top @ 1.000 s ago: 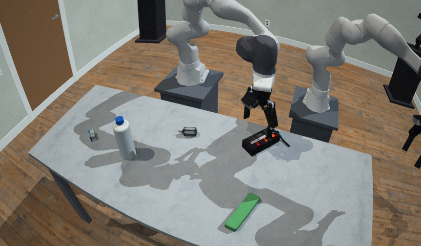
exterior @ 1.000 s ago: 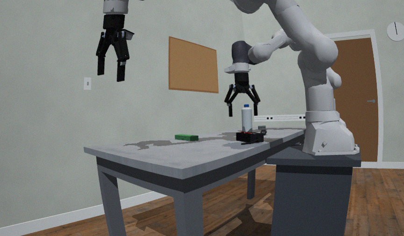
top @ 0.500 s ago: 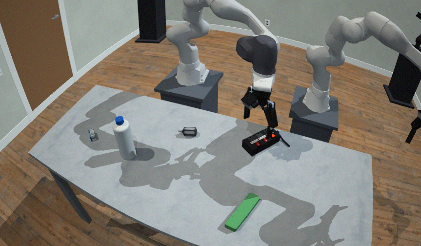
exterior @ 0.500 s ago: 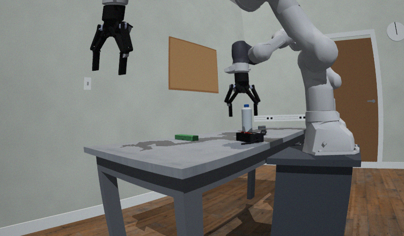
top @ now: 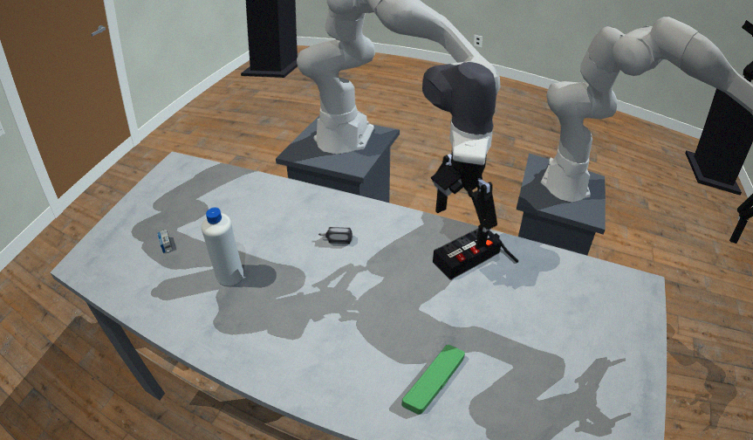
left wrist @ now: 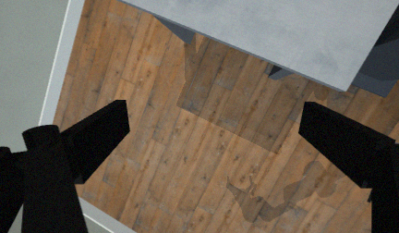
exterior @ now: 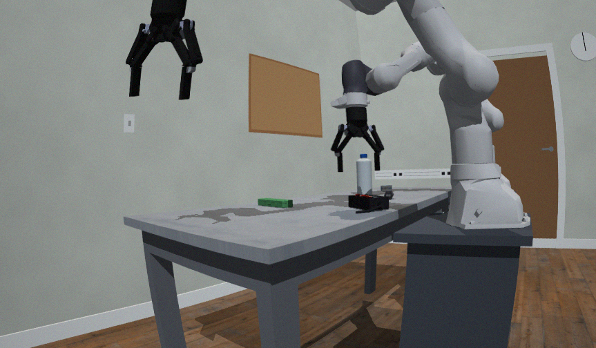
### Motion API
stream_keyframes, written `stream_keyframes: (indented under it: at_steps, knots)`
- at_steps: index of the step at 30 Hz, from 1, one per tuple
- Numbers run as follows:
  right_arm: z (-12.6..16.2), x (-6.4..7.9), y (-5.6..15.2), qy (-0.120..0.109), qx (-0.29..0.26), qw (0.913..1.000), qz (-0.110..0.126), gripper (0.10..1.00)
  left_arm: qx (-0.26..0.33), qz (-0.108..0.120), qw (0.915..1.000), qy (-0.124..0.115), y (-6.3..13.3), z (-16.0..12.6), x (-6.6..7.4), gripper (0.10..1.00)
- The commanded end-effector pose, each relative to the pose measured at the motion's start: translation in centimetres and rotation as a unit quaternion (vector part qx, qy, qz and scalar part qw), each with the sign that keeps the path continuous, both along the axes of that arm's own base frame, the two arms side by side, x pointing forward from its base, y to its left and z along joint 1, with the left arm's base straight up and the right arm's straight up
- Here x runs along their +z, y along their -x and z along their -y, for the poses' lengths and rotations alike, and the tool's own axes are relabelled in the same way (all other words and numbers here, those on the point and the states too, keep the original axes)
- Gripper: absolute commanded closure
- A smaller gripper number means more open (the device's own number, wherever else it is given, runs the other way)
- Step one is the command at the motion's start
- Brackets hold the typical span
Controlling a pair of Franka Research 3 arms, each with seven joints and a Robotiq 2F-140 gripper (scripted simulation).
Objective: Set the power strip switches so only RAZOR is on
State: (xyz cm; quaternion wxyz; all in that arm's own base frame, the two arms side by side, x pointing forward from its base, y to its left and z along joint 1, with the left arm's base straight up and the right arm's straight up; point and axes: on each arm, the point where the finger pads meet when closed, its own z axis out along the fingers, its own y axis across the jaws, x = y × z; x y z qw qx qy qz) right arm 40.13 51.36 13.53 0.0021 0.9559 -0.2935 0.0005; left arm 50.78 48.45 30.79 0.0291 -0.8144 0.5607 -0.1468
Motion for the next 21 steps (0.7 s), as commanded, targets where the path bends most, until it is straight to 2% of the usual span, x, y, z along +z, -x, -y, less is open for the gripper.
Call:
stream_keyframes:
  at_steps: [1, 5, 7, 8, 21]
  knots:
    - [-0.1, 0.0, 0.1, -0.002, -0.003, 1.0, 0.0, 0.098, 0.047, -0.012, 0.9988, 0.011, 1.3, -0.5, 0.2, 0.098]
    - [-0.1, 0.0, 0.1, -0.002, -0.003, 1.0, 0.0, 0.098, 0.071, -0.018, 0.9972, 0.013, 2.5, -1.2, 0.5, 0.098]
    - [-0.1, 0.0, 0.1, -0.002, -0.003, 1.0, 0.0, 0.098, 0.071, -0.018, 0.9972, 0.013, 2.5, -1.2, 0.5, 0.098]
    - [-0.1, 0.0, 0.1, -0.002, -0.003, 1.0, 0.0, 0.098, 0.087, -0.022, 0.9959, 0.015, 3.3, -1.7, 0.7, 0.098]
    - [-0.1, 0.0, 0.1, -0.002, -0.003, 1.0, 0.0, 0.098, 0.163, -0.039, 0.9856, 0.022, 7.4, -3.7, 1.5, 0.098]
